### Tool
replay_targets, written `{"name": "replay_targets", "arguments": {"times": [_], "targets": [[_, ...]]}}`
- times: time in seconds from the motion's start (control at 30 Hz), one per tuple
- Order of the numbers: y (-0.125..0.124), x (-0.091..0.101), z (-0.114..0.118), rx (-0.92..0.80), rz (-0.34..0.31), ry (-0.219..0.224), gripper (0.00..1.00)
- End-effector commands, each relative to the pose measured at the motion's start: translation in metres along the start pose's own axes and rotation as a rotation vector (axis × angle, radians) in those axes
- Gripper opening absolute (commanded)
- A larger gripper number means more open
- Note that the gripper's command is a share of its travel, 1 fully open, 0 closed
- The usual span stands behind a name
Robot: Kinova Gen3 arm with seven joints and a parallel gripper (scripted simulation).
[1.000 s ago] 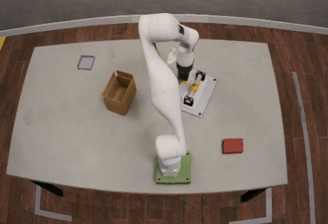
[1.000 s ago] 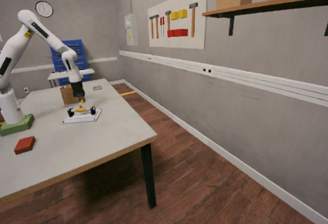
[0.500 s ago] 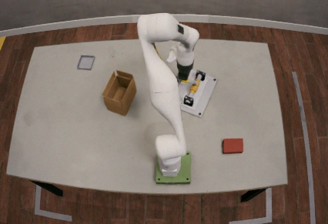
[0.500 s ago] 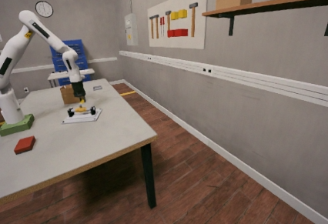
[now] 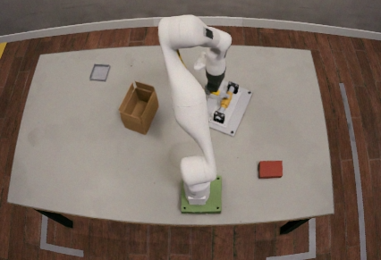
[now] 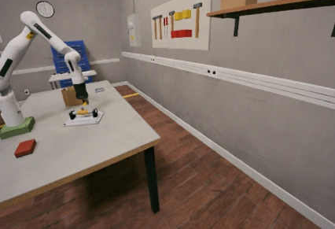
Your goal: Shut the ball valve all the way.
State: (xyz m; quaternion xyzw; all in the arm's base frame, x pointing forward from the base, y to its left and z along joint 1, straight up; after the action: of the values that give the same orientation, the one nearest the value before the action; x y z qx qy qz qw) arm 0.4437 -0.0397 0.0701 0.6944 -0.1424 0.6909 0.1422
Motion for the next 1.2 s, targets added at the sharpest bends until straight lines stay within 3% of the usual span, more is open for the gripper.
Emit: {"name": "replay_targets", "arguments": {"times": [0.0, 1.17], "targets": [[-0.0001, 0.0008, 0.0017, -0.006, 0.001, 0.004, 0.00], [-0.0001, 0.0009, 0.0058, -0.057, 0.001, 0.003, 0.00]]}}
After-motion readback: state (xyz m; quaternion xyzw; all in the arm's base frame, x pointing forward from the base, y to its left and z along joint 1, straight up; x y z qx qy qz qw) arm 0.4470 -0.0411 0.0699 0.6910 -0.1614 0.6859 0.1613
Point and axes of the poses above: the point where the finger pads meet when closed, its own x axis back along the fingers, its own z axis across the jaws, y = z × x, the point moved 2 cm from there along x, back along the fingers, and after that the axes turned 1 degree about -x, right-handed, at the moved point
